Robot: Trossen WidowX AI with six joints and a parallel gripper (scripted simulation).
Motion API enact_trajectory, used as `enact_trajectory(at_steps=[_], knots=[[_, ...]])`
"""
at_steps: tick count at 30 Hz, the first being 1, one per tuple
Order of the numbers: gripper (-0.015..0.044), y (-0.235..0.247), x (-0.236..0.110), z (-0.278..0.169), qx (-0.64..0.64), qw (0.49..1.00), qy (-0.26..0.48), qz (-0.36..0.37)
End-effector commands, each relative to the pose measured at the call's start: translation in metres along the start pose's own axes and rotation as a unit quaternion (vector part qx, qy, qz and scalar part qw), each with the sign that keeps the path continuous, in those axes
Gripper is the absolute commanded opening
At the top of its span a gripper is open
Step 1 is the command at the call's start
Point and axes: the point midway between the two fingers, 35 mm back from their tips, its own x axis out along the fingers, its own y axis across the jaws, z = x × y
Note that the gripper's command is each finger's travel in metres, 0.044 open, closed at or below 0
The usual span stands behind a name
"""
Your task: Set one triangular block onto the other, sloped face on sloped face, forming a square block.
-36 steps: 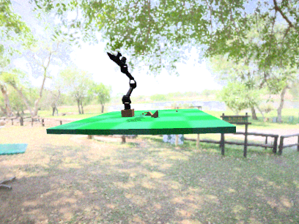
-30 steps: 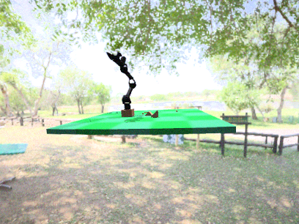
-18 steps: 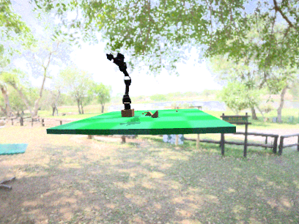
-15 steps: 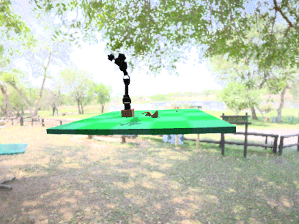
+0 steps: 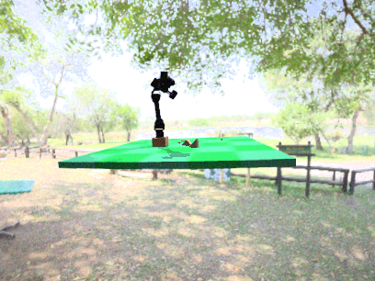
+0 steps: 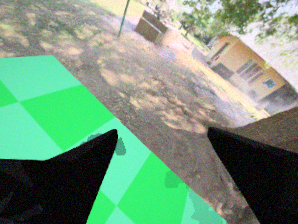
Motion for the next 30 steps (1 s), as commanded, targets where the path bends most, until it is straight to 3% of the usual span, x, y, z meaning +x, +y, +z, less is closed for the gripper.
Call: enact_trajectory(at_steps=[1,9,17,26,30], knots=[[0.044,0.062,0.018,-0.005,-0.002,0.995,0.045,0.094],[0.044,0.192,0.02,-0.032,-0.03,0.95,0.177,0.256],[0.044,0.303,-0.018,-0.078,-0.092,0.86,0.346,0.363],[0.044,0.388,-0.106,-0.146,-0.207,0.71,0.567,0.363],[0.044,0.396,-0.12,-0.156,-0.227,0.686,0.597,0.348]])
